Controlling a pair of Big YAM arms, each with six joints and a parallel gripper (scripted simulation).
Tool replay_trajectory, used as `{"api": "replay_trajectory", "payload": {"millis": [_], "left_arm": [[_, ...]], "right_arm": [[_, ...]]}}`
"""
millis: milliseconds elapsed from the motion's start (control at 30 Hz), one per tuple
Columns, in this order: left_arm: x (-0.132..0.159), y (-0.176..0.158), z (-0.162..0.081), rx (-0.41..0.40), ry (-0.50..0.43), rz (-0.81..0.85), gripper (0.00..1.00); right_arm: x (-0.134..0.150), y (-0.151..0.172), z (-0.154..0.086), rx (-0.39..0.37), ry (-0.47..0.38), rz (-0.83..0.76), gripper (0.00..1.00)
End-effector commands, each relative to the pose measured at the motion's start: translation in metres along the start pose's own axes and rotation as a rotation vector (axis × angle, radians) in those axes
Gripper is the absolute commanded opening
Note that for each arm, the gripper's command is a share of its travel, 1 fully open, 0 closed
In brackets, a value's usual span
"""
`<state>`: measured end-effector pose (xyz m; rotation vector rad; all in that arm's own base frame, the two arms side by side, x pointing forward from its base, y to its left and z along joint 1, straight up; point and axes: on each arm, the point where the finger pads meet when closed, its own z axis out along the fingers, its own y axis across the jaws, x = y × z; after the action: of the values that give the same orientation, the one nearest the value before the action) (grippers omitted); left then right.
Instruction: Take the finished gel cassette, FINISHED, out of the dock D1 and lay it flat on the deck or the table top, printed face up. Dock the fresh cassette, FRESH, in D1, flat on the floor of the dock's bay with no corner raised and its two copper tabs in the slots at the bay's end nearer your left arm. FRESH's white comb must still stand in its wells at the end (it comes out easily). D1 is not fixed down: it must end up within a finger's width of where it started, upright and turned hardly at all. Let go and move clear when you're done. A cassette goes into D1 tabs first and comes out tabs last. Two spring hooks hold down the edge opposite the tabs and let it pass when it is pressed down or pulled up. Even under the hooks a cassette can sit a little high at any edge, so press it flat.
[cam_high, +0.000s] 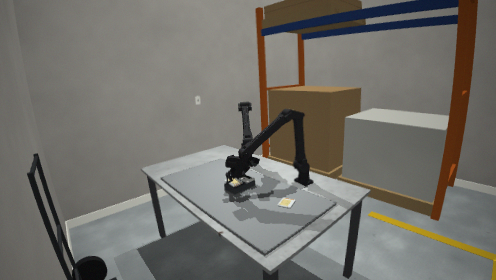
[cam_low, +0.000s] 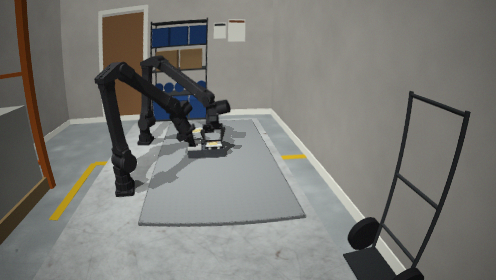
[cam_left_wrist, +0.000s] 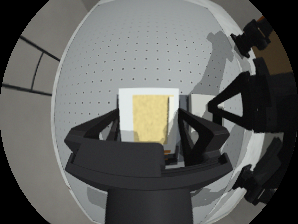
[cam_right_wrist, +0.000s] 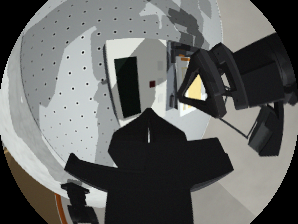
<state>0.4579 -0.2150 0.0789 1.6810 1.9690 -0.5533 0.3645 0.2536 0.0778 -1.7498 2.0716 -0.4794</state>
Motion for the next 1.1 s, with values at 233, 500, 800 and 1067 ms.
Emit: {"api": "replay_trajectory", "payload": {"millis": [233, 500, 800, 1067], "left_arm": [[-0.0055, 0.0032, -0.0051, -0.003, -0.002, 0.005, 0.0], [-0.0055, 0.0032, -0.0051, -0.003, -0.002, 0.005, 0.0], [-0.0055, 0.0032, -0.0051, -0.003, -0.002, 0.005, 0.0], [-0.0055, 0.0032, -0.0051, -0.003, -0.002, 0.005, 0.0]], "right_arm": [[0.0178, 0.0389, 0.0289, -0.073, 0.055, -0.028, 0.0], [0.0187, 0.0404, 0.0301, -0.073, 0.055, -0.028, 0.0], [0.0204, 0.0434, 0.0324, -0.073, 0.055, -0.028, 0.0], [0.0213, 0.0449, 0.0337, -0.073, 0.055, -0.028, 0.0]]}}
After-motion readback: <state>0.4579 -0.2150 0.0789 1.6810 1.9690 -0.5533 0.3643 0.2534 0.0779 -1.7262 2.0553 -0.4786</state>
